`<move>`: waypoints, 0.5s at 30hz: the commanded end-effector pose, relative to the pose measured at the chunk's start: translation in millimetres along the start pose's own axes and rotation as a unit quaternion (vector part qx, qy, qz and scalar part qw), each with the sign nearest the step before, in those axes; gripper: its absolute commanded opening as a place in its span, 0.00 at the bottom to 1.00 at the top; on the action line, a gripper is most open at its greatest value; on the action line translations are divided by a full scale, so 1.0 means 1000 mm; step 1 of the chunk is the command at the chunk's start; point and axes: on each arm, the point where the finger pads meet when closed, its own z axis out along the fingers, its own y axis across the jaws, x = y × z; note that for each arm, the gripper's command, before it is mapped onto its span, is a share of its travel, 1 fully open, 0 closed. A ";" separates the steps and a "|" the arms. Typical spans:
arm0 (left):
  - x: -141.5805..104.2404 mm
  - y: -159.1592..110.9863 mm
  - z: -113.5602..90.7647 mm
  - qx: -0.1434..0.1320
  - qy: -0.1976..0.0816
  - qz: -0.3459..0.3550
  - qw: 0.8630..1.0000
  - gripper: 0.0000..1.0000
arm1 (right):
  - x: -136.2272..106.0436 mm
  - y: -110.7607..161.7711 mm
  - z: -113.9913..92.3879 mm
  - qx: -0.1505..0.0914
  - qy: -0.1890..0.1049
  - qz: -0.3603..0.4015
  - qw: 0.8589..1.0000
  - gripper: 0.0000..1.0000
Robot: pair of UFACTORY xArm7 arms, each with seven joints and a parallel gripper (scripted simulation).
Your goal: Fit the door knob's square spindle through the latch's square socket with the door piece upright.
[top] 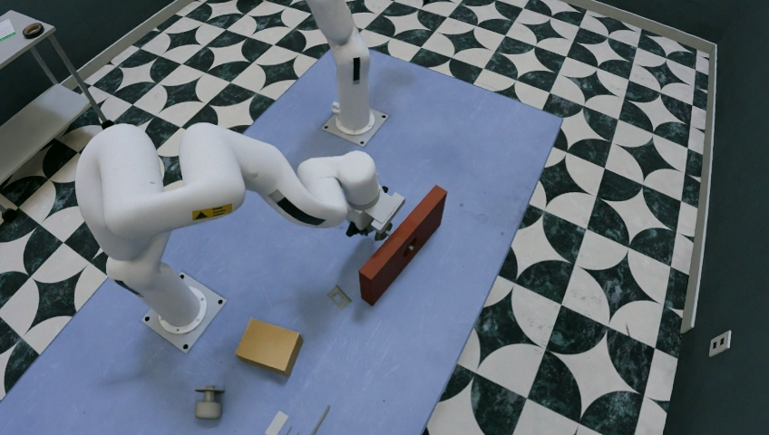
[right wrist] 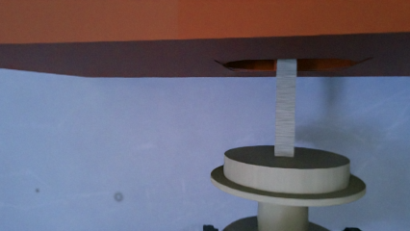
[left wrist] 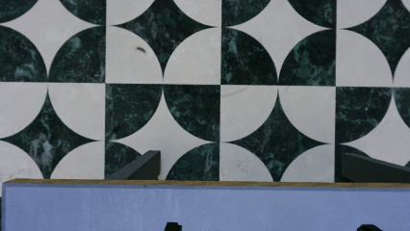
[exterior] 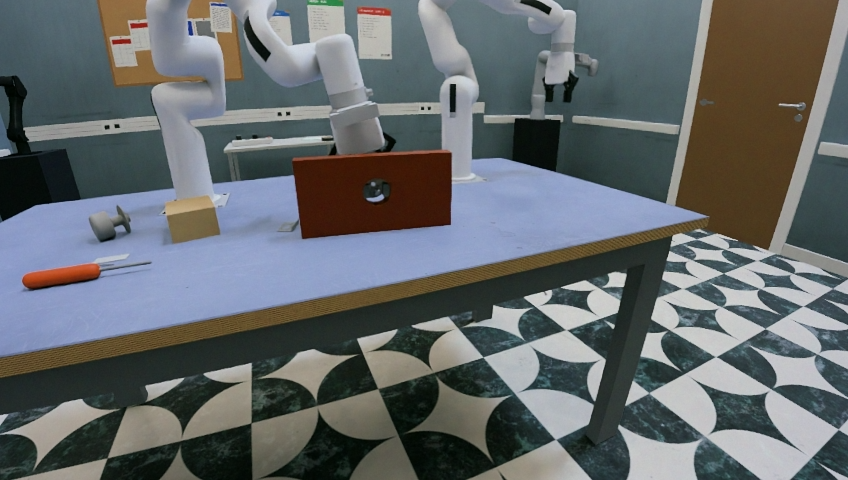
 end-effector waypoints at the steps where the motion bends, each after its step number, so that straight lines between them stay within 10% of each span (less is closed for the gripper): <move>1: 0.001 0.000 -0.001 0.000 0.001 0.000 1.000 1.00 | 0.001 -0.001 -0.001 0.001 0.001 0.000 1.000 0.61; 15: 0.001 0.000 -0.001 0.000 0.001 0.000 1.000 1.00 | 0.005 -0.001 -0.001 0.001 0.001 0.000 1.000 0.61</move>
